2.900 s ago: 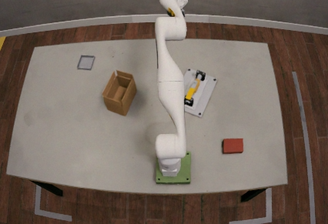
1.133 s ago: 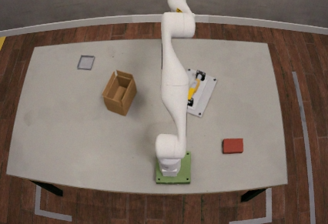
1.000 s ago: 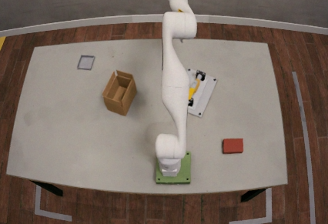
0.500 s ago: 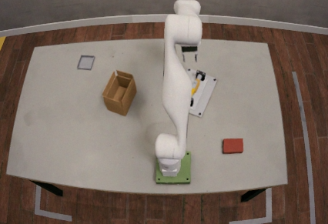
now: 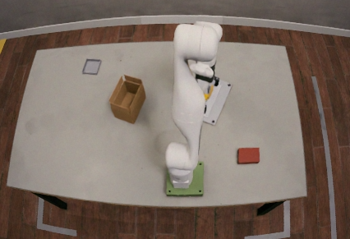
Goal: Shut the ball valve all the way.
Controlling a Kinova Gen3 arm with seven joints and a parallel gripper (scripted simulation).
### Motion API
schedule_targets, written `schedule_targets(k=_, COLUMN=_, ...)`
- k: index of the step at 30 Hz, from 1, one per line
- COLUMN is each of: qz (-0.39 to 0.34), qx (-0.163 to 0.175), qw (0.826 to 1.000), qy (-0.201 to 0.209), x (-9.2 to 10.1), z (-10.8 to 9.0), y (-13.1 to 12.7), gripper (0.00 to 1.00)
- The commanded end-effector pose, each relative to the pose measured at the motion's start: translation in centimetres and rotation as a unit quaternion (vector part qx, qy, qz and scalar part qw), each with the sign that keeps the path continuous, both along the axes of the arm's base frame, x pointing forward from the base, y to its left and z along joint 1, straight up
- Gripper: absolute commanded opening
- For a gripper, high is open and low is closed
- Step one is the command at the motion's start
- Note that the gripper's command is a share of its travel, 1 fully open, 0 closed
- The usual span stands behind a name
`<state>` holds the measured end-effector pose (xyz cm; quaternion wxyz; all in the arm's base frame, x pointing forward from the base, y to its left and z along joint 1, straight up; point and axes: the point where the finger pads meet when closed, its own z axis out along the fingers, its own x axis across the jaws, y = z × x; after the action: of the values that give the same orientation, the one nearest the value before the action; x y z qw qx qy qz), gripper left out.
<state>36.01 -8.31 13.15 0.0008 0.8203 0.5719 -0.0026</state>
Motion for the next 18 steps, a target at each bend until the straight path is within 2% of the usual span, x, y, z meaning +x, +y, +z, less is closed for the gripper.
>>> schedule_targets(k=1, qz=-0.017, qx=0.001, qw=1.000, qy=-0.002, x=-1.12, z=0.00, y=0.08, gripper=1.00)
schedule_targets(k=10, qz=-0.029, qx=0.002, qw=1.000, qy=-0.001, x=-1.87, z=-0.07, y=0.18, gripper=1.00)
schedule_targets(k=11, qz=-0.029, qx=0.002, qw=1.000, qy=-0.001, x=-1.87, z=-0.07, y=0.18, gripper=0.00)
schedule_targets(k=18, qz=-0.029, qx=0.002, qw=1.000, qy=-0.001, x=-1.87, z=-0.07, y=0.18, gripper=0.00)
